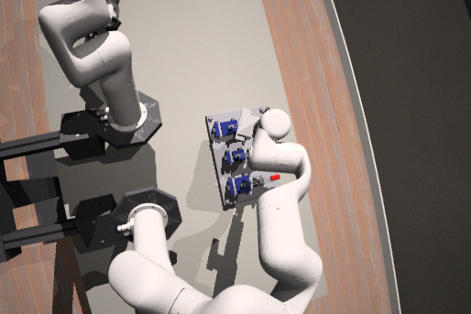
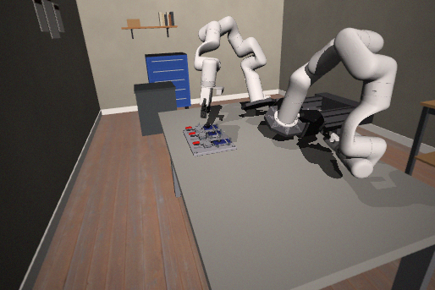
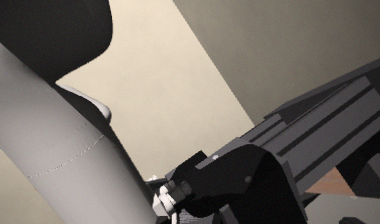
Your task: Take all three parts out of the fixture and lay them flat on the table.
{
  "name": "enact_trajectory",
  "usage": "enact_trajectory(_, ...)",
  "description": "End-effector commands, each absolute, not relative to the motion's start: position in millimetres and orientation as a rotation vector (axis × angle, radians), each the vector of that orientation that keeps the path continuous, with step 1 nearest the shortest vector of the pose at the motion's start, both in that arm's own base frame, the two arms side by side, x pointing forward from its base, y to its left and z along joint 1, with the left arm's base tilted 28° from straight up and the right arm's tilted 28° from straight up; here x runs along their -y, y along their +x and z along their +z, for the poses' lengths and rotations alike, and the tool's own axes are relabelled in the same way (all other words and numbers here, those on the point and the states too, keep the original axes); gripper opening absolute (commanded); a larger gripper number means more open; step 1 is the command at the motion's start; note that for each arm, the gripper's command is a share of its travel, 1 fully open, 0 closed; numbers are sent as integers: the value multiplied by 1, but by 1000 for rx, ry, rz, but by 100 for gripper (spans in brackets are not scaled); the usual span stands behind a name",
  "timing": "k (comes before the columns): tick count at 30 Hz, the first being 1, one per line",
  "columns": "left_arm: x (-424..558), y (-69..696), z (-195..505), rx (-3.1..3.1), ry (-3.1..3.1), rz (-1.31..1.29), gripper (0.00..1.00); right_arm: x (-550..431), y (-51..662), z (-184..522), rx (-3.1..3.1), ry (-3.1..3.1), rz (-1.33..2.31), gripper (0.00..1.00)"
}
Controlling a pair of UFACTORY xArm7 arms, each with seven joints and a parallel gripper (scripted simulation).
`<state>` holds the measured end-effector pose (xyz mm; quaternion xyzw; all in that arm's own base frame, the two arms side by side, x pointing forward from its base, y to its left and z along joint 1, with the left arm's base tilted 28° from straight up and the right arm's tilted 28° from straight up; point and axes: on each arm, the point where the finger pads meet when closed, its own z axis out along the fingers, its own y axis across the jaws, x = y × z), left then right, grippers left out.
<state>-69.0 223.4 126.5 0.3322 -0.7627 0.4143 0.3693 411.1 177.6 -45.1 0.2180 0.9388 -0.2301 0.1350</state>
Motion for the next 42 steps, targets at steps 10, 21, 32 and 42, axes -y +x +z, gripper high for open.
enact_trajectory(10,-224,-69,127,1958,854,1061,100,-172,402,-34,-2423,1232,-557,100)
enact_trajectory(21,-224,-69,127,1958,854,1061,100,-166,393,-25,-2092,1670,-457,100)
enact_trajectory(32,-224,-69,127,1958,854,1061,100,-162,386,-19,-1791,1959,-373,100)
enact_trajectory(42,-224,-69,127,1958,854,1061,100,-158,377,-11,-1318,2283,-253,100)
